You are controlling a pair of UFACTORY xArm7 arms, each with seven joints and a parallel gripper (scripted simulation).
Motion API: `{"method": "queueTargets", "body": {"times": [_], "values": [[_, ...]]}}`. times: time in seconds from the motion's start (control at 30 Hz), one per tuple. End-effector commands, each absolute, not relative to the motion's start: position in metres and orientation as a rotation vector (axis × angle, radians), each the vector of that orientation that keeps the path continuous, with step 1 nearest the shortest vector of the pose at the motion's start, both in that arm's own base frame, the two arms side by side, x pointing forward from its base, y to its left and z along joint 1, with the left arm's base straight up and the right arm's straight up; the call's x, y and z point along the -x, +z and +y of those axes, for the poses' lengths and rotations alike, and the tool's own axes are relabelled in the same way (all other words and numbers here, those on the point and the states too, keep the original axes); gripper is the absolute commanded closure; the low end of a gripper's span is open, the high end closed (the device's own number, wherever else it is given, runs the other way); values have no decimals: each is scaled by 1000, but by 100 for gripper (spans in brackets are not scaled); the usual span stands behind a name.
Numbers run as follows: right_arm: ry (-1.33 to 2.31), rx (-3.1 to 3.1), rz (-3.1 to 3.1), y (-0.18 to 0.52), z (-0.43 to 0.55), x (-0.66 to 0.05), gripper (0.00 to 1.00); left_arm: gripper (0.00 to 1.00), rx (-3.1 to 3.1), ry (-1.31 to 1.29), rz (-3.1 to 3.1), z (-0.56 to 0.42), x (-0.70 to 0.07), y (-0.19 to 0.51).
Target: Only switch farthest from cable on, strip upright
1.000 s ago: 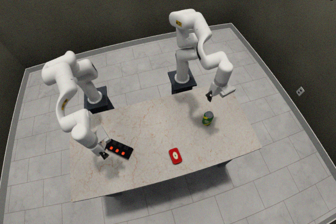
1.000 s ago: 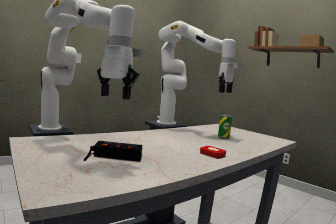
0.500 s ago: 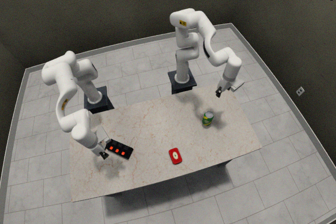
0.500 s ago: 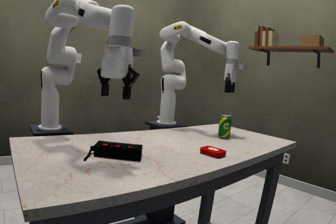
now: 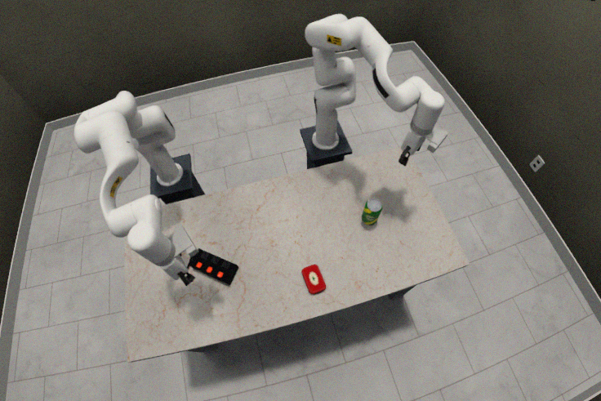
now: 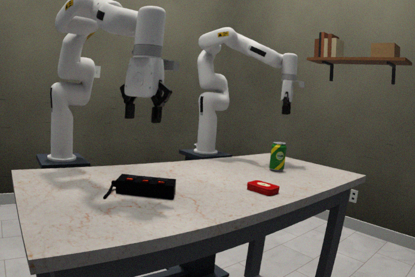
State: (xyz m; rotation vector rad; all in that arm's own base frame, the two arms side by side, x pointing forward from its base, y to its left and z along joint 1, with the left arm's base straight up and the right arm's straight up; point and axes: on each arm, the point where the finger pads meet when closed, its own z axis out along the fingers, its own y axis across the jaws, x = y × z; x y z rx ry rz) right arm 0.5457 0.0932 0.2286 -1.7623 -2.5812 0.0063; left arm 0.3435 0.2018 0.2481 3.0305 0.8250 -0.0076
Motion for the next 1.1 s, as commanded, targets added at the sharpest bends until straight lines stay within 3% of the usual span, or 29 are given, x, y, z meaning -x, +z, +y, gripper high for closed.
{"method": "queueTargets", "body": {"times": [0.0, 1.07], "values": [[1, 1764, -2584, 231, 93, -547, 0, 0, -3020, 0, 865, 212, -339, 250], [1, 1764, -2584, 231, 93, -547, 0, 0, -2816, 0, 1392, 318, -243, 250]]}}
